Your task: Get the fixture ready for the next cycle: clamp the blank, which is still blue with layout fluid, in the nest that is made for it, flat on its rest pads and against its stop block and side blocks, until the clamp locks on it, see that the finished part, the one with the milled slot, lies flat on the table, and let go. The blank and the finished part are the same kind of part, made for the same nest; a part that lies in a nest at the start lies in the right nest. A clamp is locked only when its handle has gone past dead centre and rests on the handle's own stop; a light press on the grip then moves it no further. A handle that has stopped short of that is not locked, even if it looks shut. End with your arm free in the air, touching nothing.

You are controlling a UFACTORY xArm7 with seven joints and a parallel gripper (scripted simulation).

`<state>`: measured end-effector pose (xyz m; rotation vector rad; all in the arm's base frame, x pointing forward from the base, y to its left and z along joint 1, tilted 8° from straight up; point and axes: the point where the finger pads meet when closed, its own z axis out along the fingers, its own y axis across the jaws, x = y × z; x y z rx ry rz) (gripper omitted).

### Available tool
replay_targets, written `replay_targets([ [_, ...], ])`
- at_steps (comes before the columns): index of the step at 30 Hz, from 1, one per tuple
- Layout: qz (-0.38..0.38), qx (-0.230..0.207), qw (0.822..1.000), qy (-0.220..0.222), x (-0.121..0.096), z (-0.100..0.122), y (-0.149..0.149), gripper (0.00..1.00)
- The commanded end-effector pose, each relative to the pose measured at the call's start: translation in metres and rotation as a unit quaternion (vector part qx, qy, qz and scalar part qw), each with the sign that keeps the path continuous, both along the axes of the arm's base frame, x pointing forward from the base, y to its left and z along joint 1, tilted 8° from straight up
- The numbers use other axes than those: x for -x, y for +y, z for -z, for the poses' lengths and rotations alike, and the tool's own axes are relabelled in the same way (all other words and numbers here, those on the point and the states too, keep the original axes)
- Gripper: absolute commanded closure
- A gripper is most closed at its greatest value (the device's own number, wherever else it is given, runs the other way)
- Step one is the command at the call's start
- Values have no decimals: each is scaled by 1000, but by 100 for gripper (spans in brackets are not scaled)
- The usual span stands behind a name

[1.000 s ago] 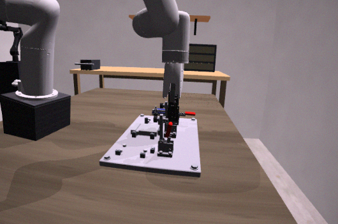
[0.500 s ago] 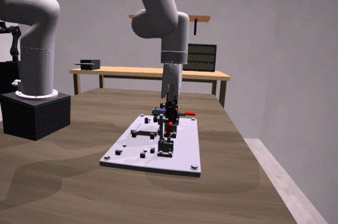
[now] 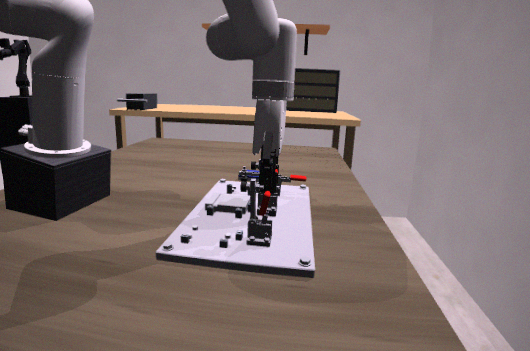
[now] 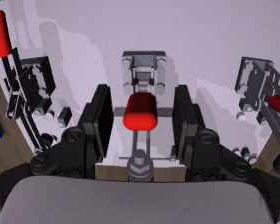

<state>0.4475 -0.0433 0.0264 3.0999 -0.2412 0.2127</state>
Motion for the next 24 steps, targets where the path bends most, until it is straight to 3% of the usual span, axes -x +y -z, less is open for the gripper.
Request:
replay_targets([
  [1, 0, 0, 1000, -1, -1, -1, 0, 53],
  [9, 0, 0, 1000, -1, -1, -3, 0, 53],
  [19, 0, 0, 1000, -1, 5, -44, 2, 53],
  [24, 0, 0, 1000, -1, 6, -50, 2, 53],
])
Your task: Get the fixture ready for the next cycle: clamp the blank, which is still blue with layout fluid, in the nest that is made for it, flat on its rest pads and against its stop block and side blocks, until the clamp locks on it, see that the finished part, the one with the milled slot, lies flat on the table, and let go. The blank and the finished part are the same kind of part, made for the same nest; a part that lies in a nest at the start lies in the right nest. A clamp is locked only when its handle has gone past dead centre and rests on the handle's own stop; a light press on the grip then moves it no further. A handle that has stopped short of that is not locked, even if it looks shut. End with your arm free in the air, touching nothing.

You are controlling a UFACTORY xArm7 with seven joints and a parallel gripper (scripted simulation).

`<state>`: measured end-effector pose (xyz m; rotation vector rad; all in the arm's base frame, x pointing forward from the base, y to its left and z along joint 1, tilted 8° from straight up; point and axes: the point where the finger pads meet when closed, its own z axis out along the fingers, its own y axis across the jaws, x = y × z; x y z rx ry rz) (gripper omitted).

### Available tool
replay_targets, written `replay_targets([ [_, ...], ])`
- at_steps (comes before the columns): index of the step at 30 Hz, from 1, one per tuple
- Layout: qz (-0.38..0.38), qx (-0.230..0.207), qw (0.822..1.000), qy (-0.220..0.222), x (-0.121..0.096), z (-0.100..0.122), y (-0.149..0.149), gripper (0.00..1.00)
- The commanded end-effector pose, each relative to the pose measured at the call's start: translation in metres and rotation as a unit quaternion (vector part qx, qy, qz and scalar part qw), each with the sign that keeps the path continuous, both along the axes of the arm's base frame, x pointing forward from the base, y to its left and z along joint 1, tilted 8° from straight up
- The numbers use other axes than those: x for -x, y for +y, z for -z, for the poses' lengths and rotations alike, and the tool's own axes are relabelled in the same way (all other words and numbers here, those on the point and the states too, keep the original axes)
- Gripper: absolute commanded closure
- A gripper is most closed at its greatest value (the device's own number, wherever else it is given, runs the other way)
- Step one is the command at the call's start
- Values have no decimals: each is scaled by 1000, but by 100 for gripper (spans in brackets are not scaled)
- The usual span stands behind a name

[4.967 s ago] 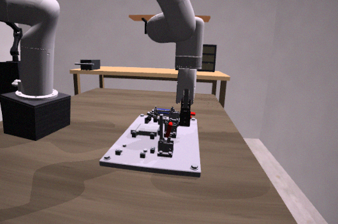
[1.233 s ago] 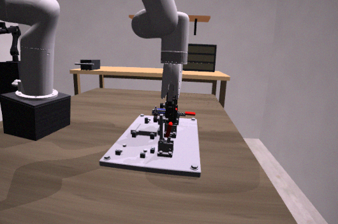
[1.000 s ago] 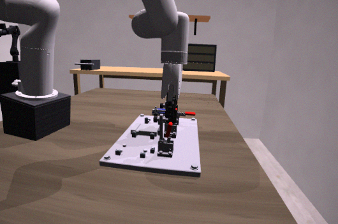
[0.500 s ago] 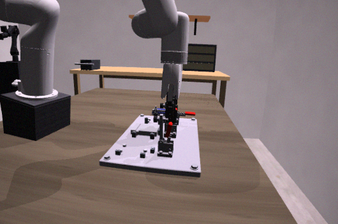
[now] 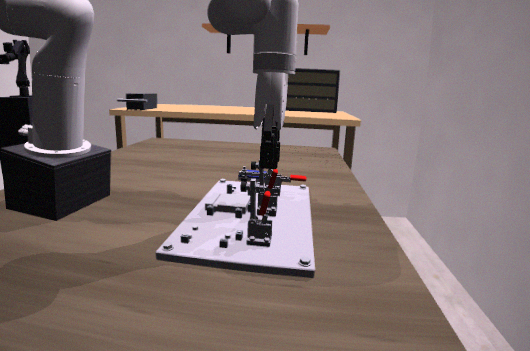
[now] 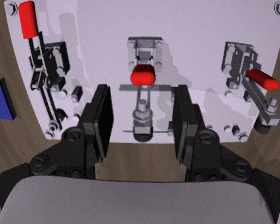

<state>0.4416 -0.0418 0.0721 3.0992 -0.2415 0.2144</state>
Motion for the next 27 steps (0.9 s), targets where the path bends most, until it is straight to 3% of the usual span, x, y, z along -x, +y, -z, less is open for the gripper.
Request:
replay_targets([
  [1, 0, 0, 1000, -1, 0, -5, 0, 53],
  [8, 0, 0, 1000, -1, 0, -5, 0, 53],
  [9, 0, 0, 1000, -1, 0, -5, 0, 1],
  [27, 0, 0, 1000, -1, -1, 3, 0, 1],
])
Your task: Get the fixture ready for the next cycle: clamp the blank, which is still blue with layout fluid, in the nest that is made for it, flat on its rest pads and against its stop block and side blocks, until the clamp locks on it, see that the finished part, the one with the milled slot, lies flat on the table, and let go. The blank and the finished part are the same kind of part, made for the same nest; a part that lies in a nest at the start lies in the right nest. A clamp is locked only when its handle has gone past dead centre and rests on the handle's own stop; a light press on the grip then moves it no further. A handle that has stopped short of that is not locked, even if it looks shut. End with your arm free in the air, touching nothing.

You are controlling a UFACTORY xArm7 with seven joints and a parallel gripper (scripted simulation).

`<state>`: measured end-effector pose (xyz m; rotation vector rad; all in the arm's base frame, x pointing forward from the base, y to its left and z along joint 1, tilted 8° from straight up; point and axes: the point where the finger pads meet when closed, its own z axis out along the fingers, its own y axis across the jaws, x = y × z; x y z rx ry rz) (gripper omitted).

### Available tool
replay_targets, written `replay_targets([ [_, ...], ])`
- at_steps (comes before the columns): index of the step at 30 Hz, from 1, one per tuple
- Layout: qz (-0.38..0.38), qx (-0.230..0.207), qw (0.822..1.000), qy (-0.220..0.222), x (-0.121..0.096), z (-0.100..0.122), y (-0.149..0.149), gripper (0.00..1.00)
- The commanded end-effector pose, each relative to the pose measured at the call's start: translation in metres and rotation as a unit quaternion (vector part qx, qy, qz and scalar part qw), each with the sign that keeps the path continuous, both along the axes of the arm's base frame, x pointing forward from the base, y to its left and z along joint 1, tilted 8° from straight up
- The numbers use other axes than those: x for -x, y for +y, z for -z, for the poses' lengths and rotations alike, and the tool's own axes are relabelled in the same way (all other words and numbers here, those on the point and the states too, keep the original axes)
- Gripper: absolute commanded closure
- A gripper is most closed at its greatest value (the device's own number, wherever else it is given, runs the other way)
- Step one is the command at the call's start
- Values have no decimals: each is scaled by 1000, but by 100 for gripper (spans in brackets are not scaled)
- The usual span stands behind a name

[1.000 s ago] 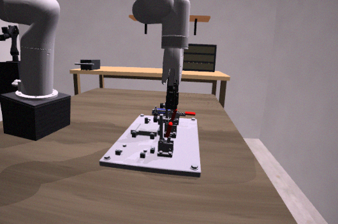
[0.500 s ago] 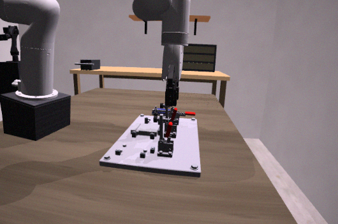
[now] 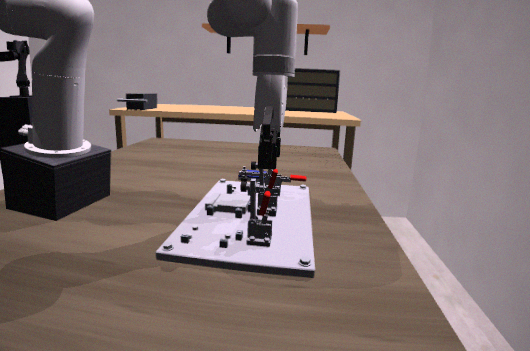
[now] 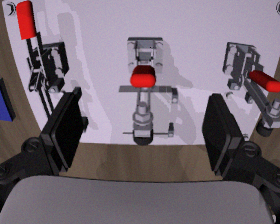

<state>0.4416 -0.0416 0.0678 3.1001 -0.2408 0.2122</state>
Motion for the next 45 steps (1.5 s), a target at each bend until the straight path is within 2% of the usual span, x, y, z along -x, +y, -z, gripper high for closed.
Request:
replay_targets([
  [1, 0, 0, 1000, -1, 0, -1, 0, 1],
  [7, 0, 0, 1000, -1, 8, 0, 1, 1],
  [19, 0, 0, 1000, -1, 66, 9, 10, 1],
  [24, 0, 0, 1000, -1, 74, 10, 12, 1],
  [32, 0, 0, 1000, -1, 78, 12, 12, 1],
  [38, 0, 0, 1000, -1, 76, 21, 12, 1],
  [45, 0, 0, 1000, -1, 72, 50, 11, 1],
])
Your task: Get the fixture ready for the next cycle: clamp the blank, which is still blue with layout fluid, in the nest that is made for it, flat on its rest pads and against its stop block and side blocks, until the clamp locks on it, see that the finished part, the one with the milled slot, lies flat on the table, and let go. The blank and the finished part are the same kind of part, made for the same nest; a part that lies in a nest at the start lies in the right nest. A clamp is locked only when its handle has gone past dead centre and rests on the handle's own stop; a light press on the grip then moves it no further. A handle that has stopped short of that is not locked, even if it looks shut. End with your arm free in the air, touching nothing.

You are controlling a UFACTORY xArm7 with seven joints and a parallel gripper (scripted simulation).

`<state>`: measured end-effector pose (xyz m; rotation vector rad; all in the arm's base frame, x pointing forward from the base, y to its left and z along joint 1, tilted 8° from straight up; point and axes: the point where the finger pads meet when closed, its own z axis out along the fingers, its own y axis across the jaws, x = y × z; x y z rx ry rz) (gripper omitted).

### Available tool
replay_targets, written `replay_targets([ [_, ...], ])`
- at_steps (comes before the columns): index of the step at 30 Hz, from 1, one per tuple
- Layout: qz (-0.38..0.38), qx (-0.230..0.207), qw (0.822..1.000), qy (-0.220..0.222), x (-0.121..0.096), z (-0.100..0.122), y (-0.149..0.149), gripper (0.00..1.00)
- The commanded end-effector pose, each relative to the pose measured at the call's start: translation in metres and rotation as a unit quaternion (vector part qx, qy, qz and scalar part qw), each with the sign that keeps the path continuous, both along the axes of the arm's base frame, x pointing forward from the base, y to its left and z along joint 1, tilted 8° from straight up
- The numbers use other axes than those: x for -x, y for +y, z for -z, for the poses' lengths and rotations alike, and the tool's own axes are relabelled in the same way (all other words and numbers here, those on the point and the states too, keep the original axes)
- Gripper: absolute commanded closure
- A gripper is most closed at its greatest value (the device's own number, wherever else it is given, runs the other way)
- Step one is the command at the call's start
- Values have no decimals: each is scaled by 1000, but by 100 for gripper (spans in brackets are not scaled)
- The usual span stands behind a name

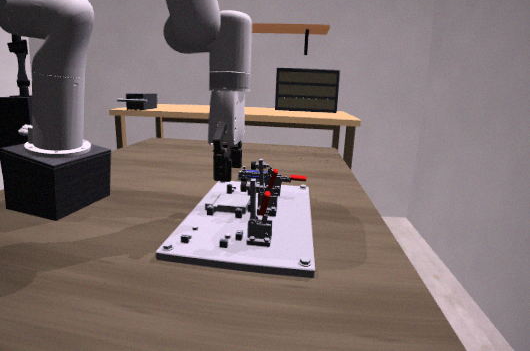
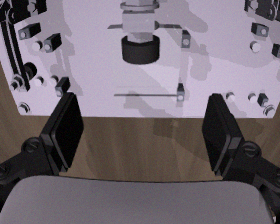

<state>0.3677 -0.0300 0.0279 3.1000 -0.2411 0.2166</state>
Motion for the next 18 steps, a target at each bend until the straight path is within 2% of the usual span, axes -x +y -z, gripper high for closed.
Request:
replay_targets([
  [1, 0, 0, 1000, 0, -2, 14, -1, 1],
  [6, 0, 0, 1000, 0, -4, 25, -2, 1],
  [18, 0, 0, 1000, 0, -4, 25, -2, 1],
])
